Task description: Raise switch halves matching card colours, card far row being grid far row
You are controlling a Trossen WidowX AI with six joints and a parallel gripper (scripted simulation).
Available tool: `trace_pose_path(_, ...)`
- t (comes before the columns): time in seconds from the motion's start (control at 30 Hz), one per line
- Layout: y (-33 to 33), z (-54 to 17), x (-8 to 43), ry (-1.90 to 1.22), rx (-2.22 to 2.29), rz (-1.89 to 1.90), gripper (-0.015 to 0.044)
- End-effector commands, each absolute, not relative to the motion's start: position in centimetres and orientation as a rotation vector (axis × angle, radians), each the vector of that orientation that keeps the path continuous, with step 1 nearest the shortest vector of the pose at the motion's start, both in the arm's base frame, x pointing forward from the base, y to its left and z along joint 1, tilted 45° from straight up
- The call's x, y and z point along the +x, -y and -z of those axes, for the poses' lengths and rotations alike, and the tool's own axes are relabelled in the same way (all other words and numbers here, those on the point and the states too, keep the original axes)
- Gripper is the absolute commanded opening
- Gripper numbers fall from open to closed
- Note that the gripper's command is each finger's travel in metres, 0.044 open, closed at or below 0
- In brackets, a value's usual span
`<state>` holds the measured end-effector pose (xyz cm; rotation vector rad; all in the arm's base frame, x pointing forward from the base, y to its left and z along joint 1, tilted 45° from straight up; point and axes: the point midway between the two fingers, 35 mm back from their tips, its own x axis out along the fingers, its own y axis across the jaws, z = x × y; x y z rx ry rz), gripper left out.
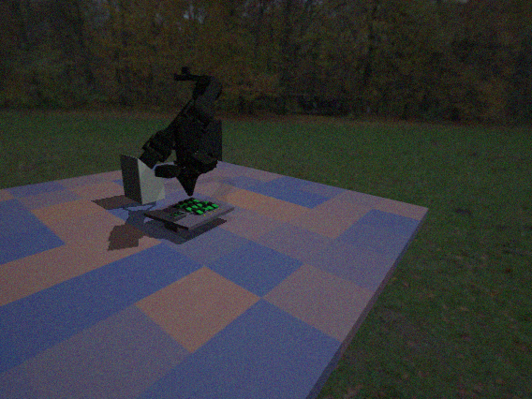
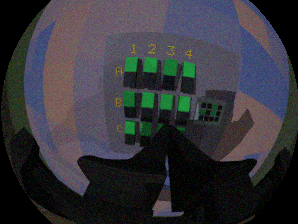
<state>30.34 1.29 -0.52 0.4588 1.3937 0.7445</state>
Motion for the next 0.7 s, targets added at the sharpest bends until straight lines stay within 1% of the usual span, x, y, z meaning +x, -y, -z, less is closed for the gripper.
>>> trace_pose_path(0.0,-2.1,1.2,30.1,-1.399,0.468,-0.746,0.0)
trace_pose_path(0.67,-3.2,2.3,30.0,-1.399,0.469,-0.747,0.0)
